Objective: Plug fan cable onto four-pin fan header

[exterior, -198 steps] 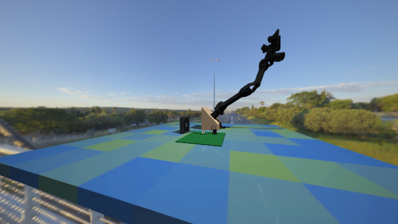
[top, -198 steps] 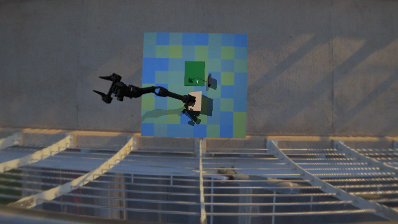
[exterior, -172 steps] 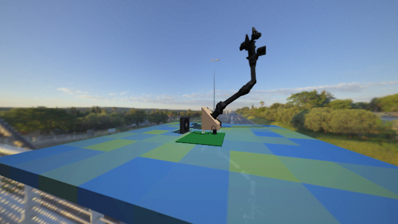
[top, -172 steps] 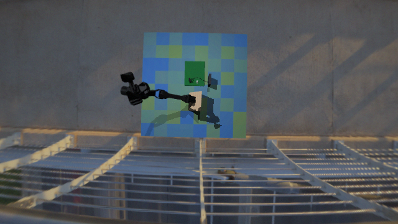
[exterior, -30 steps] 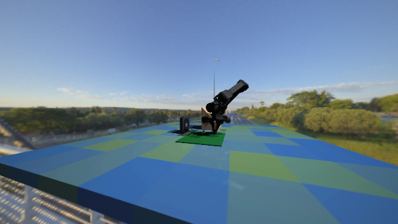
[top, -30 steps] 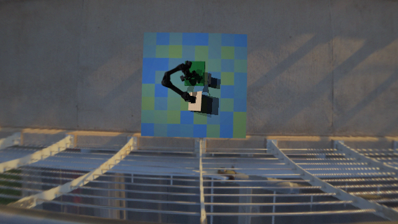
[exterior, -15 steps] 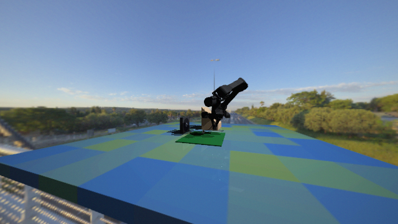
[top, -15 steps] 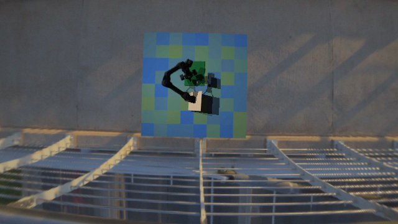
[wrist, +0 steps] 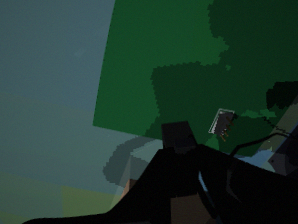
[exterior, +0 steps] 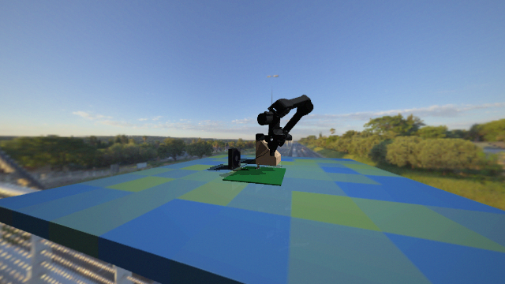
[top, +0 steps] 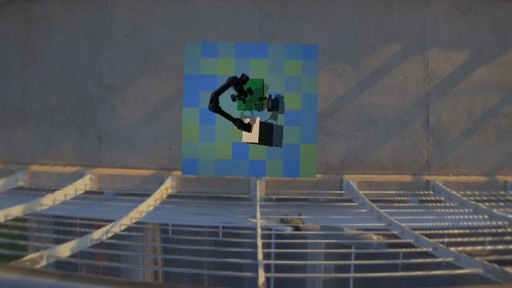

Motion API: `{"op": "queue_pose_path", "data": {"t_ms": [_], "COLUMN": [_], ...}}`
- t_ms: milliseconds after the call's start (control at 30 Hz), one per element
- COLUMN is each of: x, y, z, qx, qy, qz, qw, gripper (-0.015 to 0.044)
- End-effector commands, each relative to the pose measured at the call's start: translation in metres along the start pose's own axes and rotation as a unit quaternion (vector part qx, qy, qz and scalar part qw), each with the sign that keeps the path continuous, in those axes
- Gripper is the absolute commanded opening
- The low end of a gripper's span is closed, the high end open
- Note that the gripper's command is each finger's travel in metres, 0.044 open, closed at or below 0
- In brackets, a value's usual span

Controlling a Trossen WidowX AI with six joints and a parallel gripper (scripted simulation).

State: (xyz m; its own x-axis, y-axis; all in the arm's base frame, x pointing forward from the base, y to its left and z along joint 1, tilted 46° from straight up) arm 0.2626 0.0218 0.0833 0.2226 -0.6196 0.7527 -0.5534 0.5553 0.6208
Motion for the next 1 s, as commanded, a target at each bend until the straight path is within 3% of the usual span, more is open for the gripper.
{"op": "queue_pose_path", "data": {"t_ms": [0,233,600,967], "x": [0.016,0.021,0.022,0.022], "y": [0.002,0.001,-0.022,-0.047], "z": [0.004,0.005,0.005,0.007], "qx": [0.004,-0.007,-0.191,-0.371], "qy": [-0.002,-0.004,-0.032,-0.060], "qz": [0.004,0.003,-0.002,-0.016], "qw": [1.000,1.000,0.981,0.927], "gripper": [0.0000,0.0000,0.0000,0.0000]}}
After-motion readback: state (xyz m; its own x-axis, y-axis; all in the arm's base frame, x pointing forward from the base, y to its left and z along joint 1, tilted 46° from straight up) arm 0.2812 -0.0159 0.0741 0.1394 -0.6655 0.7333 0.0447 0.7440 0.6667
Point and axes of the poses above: the point midway between the two fingers, 35 mm back from their tips, its own x axis back along the fingers, its own y axis across the jaws, z = x × y, the point moved 2 cm from there along x, back along the fingers, and after that the axes turned 7 degrees about x, right-handed, at the moved point
